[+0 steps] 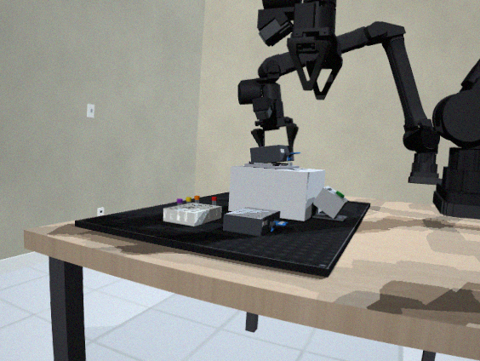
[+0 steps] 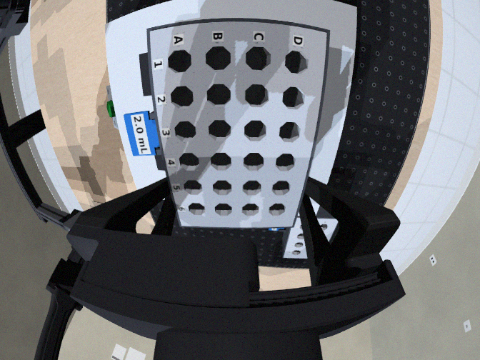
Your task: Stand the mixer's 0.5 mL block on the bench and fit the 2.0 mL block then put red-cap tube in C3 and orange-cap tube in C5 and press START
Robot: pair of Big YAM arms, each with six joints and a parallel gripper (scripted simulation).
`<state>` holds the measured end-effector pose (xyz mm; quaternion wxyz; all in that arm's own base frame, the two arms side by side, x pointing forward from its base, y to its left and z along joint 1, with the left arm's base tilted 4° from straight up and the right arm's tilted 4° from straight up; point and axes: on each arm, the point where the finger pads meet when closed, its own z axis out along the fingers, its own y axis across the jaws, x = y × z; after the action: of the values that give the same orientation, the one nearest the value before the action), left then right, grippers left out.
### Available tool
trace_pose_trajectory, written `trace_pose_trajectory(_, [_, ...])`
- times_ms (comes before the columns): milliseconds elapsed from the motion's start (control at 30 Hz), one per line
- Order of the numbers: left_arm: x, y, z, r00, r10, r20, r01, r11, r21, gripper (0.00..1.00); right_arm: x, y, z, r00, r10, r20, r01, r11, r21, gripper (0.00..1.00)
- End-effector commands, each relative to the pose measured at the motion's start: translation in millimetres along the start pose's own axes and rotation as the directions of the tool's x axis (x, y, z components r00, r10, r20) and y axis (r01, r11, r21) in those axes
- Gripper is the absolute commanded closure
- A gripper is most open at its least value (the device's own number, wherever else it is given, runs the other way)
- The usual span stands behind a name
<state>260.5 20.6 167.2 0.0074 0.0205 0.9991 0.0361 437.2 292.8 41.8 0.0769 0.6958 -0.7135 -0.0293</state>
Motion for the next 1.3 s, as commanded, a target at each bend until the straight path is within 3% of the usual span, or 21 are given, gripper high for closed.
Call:
trace_pose_trajectory(0, [-19, 0, -21, 0.998, 0.001, 0.062, -0.001, 1.0, -0.001, 0.0, -28, -14, -78, 0.995, -0.025, 0.092, 0.014, 0.993, 0.12, 1.0])
trace_pose_trajectory(600, [-1, -3, 1, 1.0, 0.006, 0.002, -0.006, 1.0, 0.003, 0.0, -24, -7, -74, 0.995, -0.048, 0.092, 0.037, 0.993, 0.114, 1.0])
trace_pose_trajectory(1267, [-15, -1, -17, 0.999, 0.003, 0.047, -0.003, 1.0, 0.0, 0.0, -25, -8, -63, 0.996, -0.045, 0.08, 0.037, 0.995, 0.096, 1.0])
